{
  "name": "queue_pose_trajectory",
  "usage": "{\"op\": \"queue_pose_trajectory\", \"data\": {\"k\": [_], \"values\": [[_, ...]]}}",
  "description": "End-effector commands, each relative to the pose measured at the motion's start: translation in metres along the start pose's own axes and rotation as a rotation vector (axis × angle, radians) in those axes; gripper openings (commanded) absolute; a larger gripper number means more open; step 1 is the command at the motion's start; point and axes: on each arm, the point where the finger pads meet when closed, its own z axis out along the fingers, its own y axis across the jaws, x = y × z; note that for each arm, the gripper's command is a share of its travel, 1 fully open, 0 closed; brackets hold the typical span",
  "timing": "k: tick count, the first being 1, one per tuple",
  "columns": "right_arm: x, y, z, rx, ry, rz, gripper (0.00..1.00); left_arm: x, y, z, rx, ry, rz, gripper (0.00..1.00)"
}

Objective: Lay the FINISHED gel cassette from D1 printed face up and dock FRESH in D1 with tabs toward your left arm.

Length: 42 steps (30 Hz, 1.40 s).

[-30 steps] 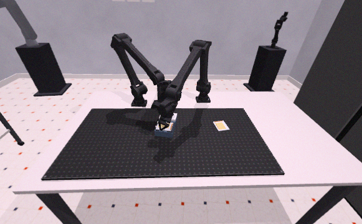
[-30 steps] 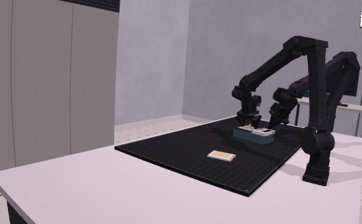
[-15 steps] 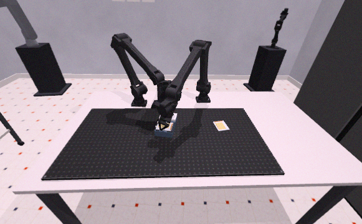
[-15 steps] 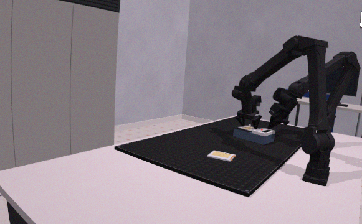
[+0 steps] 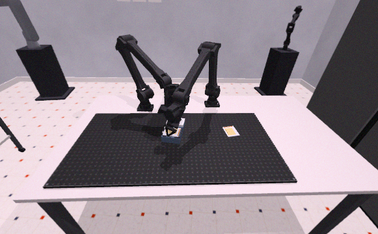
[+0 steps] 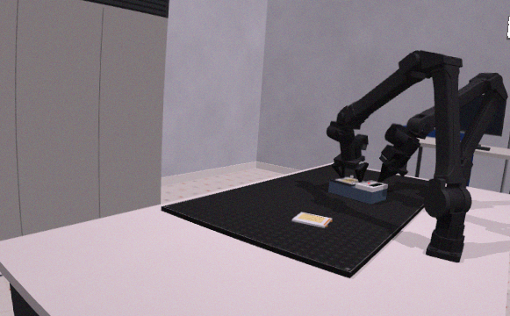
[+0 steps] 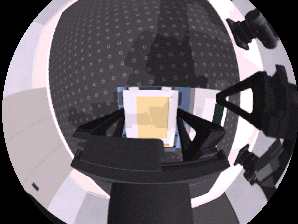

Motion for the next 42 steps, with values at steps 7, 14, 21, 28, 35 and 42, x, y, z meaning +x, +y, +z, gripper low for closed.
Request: {"op": "queue_pose_trajectory", "data": {"k": [7,14,21,28,35,42], "values": [[-0.0116,-0.0062,-0.0088,0.013,-0.034,0.015,0.00,-0.0022,0.0021,-0.0041,-0.009,-0.003,0.003,0.00],[-0.0141,-0.0077,-0.0119,0.013,-0.034,0.015,0.00,-0.0022,0.0021,-0.0041,-0.009,-0.003,0.003,0.00],[-0.0141,-0.0077,-0.0119,0.013,-0.034,0.015,0.00,-0.0022,0.0021,-0.0041,-0.009,-0.003,0.003,0.00],[-0.0163,-0.0109,-0.0156,0.023,-0.046,0.022,0.00,-0.0022,0.0021,-0.0041,-0.009,-0.003,0.003,0.00],[-0.0165,-0.0112,-0.0160,0.023,-0.046,0.022,0.00,-0.0022,0.0021,-0.0041,-0.009,-0.003,0.003,0.00],[-0.0165,-0.0112,-0.0160,0.023,-0.046,0.022,0.00,-0.0022,0.0021,-0.0041,-0.009,-0.003,0.003,0.00]]}}
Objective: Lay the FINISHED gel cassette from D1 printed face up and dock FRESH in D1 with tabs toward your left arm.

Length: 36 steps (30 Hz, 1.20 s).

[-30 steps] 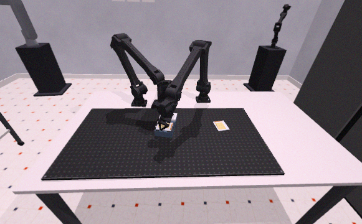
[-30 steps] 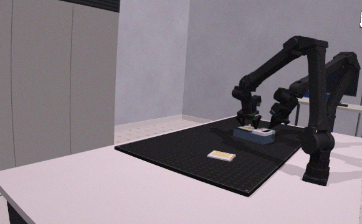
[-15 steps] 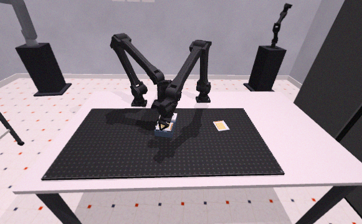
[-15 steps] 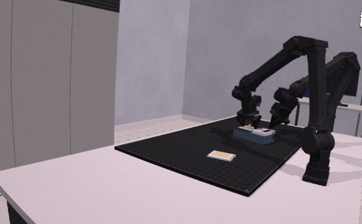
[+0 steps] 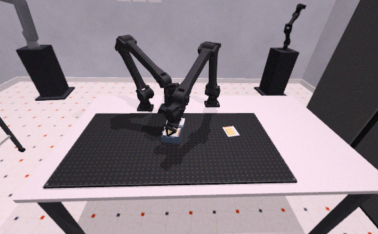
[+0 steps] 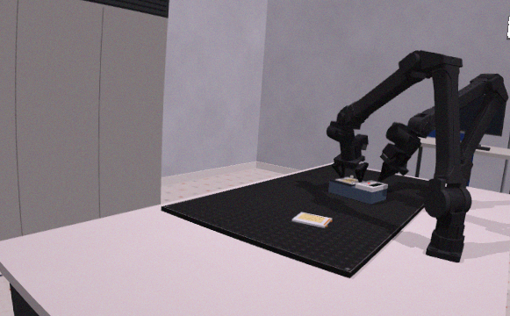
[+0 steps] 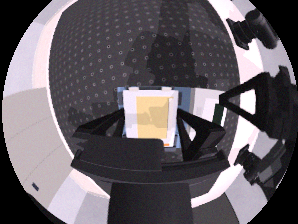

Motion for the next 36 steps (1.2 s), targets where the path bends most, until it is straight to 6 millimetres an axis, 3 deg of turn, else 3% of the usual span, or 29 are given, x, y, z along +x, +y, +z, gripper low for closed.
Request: {"op": "queue_pose_trajectory", "data": {"k": [1,36], "values": [[-0.0151,-0.0107,-0.0120,0.018,-0.032,0.018,0.00,-0.0022,0.0021,-0.0040,-0.009,-0.003,0.003,0.00],[-0.0187,-0.0141,-0.0188,0.022,-0.039,0.022,0.00,-0.0022,0.0021,-0.0040,-0.009,-0.003,0.003,0.00]]}}
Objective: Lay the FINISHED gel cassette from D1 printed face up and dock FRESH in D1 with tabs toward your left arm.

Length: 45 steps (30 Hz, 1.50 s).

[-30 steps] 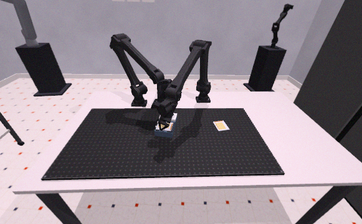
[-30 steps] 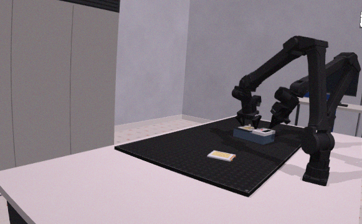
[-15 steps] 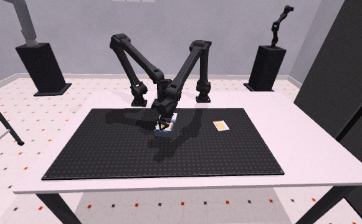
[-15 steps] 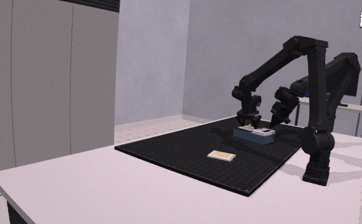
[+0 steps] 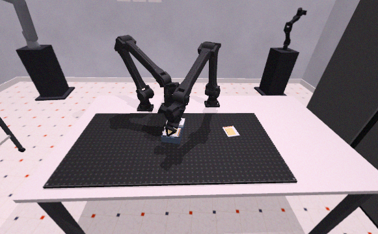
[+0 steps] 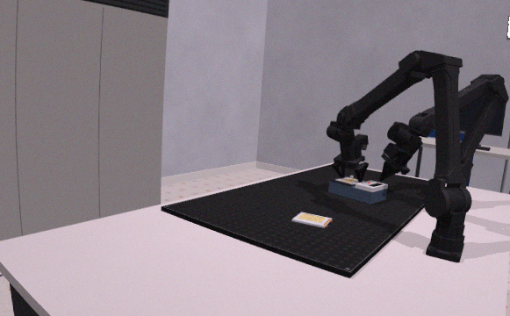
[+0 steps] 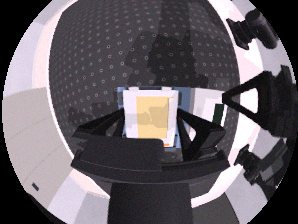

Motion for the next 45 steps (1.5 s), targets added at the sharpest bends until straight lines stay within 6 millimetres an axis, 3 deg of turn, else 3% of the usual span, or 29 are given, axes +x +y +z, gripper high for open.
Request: {"op": "queue_pose_trajectory", "data": {"k": [1,45], "values": [[-0.022,-0.016,-0.015,0.026,-0.051,0.028,0.00,-0.002,0.002,-0.004,-0.009,-0.003,0.003,0.00],[-0.034,-0.026,-0.027,0.035,-0.068,0.037,0.00,-0.002,0.002,-0.004,-0.009,-0.003,0.003,0.00]]}}
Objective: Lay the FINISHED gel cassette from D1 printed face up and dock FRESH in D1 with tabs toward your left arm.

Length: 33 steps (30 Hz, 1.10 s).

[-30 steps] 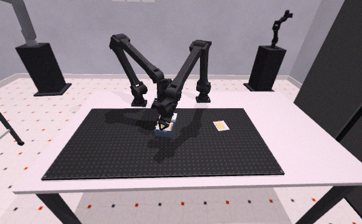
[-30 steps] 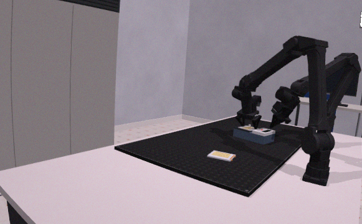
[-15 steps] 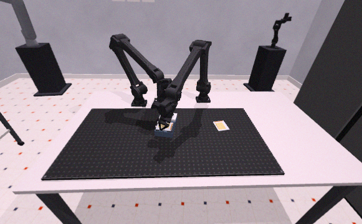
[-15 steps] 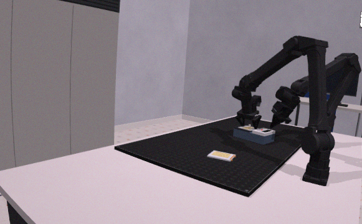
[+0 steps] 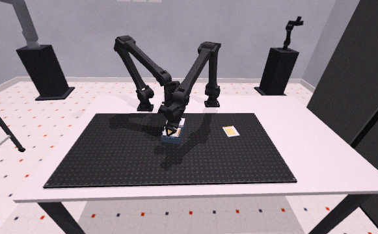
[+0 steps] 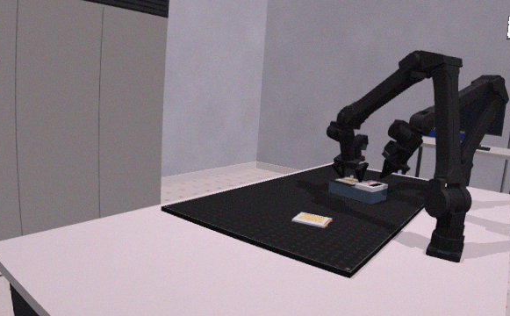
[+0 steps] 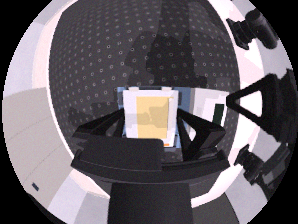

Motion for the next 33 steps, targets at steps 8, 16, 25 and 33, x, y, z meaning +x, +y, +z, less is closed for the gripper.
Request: {"op": "queue_pose_trajectory", "data": {"k": [8,16,25,33], "values": [[-0.0296,-0.0226,-0.0192,0.030,-0.059,0.034,0.00,-0.0022,0.0021,-0.0040,-0.009,-0.003,0.003,0.00],[-0.0271,-0.0207,-0.0201,0.027,-0.054,0.031,0.00,-0.0022,0.0021,-0.0040,-0.009,-0.003,0.003,0.00],[-0.0271,-0.0207,-0.0201,0.027,-0.054,0.031,0.00,-0.0022,0.0021,-0.0040,-0.009,-0.003,0.003,0.00],[-0.0270,-0.0206,-0.0290,0.027,-0.054,0.031,0.00,-0.0022,0.0021,-0.0040,-0.009,-0.003,0.003,0.00]]}}
